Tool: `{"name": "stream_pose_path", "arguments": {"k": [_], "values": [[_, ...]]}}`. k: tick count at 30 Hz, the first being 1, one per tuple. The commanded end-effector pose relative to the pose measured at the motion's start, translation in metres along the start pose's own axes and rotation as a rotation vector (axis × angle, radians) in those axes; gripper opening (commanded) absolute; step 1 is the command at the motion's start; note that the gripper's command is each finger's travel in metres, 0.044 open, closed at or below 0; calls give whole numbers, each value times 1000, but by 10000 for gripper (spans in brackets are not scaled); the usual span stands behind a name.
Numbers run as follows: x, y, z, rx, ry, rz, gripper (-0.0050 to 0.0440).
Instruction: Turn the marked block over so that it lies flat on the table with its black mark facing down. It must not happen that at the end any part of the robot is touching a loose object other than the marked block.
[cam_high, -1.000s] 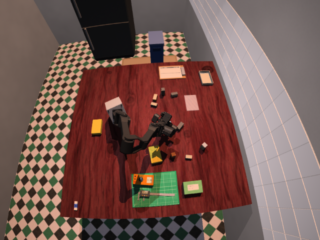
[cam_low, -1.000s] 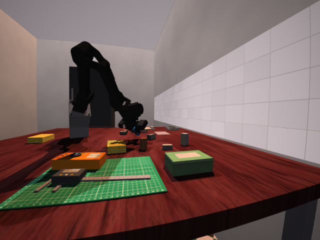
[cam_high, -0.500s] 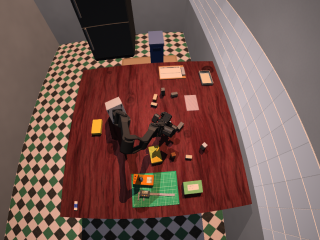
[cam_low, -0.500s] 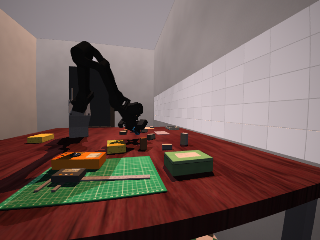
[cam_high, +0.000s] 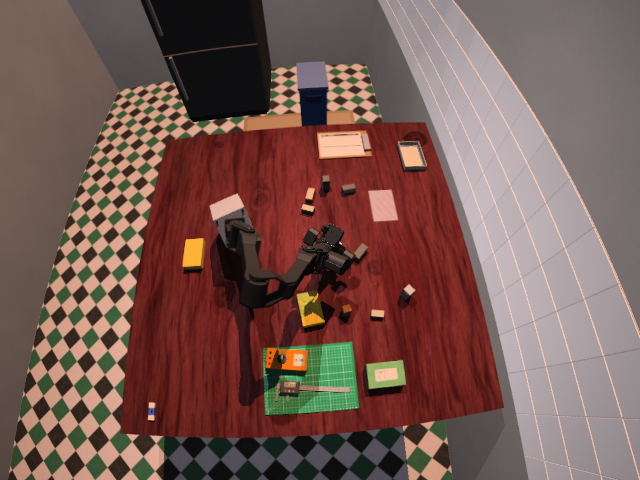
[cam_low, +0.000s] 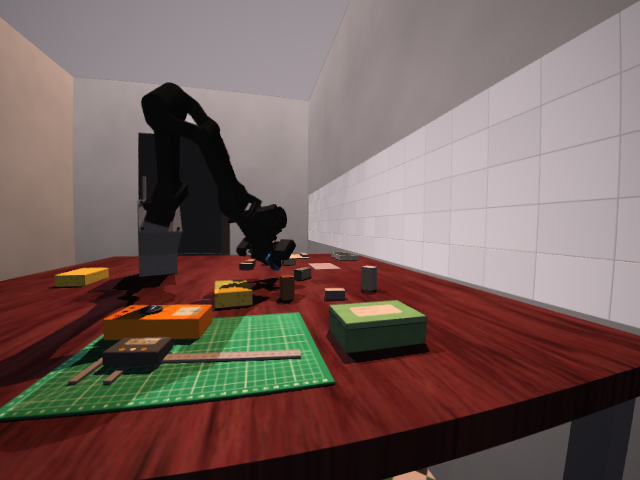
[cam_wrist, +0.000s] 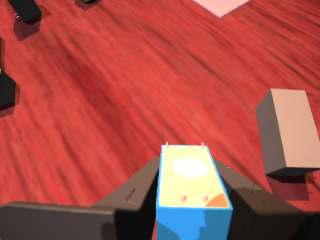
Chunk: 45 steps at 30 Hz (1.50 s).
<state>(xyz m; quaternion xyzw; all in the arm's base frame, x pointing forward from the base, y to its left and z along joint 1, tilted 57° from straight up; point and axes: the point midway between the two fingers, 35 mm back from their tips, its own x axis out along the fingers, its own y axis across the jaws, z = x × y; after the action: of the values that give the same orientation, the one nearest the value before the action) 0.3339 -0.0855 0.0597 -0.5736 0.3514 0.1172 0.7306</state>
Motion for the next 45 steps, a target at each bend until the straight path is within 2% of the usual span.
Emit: {"name": "stream_pose_path", "arguments": {"k": [1, 45], "values": [[-3, -4, 1, -2, -7, -17, -50], [11, -4, -10, -3, -5, -11, -50]]}}
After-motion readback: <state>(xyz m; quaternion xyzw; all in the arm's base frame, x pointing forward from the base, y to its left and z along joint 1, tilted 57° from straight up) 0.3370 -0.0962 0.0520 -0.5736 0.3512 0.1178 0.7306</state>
